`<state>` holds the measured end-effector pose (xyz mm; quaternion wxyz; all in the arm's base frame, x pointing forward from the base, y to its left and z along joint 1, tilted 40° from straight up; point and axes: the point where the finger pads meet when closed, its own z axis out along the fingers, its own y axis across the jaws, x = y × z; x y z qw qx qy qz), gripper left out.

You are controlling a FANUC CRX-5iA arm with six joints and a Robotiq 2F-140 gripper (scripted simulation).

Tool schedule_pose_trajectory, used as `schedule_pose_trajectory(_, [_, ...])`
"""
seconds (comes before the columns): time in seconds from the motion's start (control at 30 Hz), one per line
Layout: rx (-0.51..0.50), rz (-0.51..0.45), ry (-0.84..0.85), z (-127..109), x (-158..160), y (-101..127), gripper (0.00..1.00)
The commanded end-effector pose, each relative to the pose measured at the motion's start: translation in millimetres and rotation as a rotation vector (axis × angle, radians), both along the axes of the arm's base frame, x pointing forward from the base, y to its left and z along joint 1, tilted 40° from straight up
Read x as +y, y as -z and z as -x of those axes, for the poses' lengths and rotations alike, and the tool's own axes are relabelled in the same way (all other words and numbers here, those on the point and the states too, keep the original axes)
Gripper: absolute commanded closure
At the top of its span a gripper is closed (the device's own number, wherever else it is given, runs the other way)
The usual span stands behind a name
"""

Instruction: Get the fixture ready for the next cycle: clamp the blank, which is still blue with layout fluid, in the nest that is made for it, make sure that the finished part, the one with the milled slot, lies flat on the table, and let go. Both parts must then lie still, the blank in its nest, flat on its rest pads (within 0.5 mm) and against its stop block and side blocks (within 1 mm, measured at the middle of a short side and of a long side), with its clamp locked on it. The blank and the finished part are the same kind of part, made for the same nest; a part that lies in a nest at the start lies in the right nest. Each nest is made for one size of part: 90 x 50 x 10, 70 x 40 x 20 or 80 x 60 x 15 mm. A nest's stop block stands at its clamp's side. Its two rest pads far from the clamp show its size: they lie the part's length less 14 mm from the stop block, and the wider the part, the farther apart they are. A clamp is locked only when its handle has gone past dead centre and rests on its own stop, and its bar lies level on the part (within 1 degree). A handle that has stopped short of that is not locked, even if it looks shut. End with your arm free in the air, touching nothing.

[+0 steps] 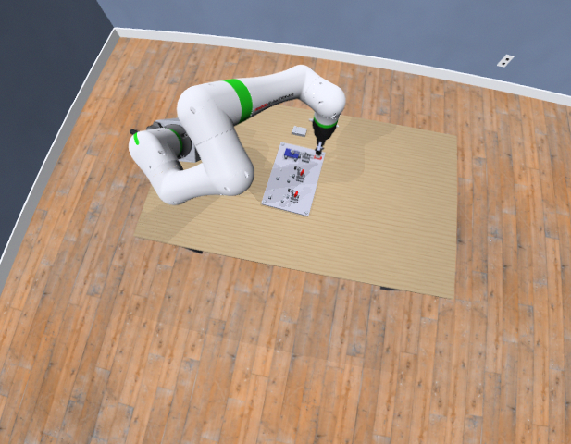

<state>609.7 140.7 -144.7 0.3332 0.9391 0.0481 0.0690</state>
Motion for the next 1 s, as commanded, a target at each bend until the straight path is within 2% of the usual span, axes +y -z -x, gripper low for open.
schedule_pose_trajectory(0.0, [0.0, 0.0, 0.0, -0.1, -0.5, 0.8, 1.0])
schedule_pose_trajectory(0.6, [0.0, 0.0, 0.0, 0.1, 0.2, 0.0, 1.0])
schedule_pose_trajectory(0.97, [0.0, 0.0, 0.0, 4.4, 16.8, -20.7, 1.0])
